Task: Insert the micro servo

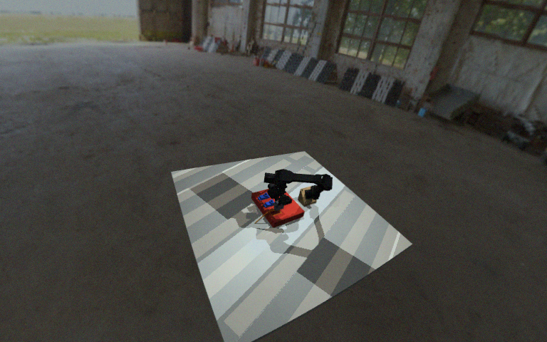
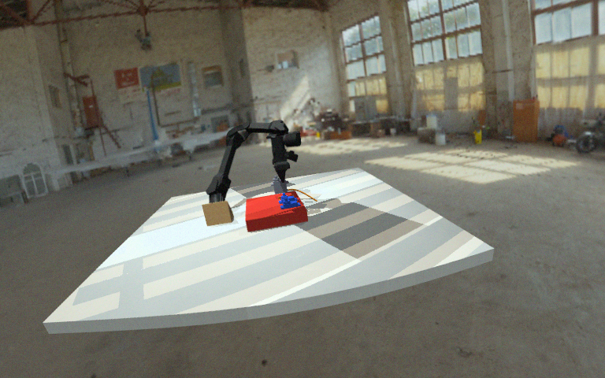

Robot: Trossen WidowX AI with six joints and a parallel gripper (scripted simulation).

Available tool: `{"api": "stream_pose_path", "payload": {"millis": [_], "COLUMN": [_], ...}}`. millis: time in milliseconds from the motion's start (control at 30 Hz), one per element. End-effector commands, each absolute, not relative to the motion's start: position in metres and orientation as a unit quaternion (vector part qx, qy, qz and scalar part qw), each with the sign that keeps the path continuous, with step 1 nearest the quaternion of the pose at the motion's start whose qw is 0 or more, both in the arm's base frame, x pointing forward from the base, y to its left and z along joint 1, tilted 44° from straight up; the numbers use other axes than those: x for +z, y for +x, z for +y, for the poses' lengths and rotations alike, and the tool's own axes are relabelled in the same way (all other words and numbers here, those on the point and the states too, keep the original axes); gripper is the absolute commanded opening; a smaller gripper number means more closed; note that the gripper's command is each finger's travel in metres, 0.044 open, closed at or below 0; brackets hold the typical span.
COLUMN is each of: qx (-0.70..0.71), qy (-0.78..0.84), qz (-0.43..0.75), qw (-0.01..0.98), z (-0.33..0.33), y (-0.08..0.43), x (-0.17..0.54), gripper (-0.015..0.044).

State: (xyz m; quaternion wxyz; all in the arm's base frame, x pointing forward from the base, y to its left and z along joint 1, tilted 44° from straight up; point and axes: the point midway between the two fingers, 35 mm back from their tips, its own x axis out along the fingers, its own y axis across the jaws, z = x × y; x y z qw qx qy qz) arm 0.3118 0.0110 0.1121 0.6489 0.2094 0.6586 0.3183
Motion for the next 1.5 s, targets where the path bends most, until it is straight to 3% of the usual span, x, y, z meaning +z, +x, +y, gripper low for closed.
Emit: {"api": "stream_pose_path", "payload": {"millis": [0, 1467], "qx": [0.317, 0.317], "qy": [0.211, 0.211], "qz": [0.654, 0.654], "qw": [0.654, 0.654], "z": [0.012, 0.033], "y": [0.329, 0.33], "x": [0.116, 0.095], "gripper": [0.0, 0.0]}}
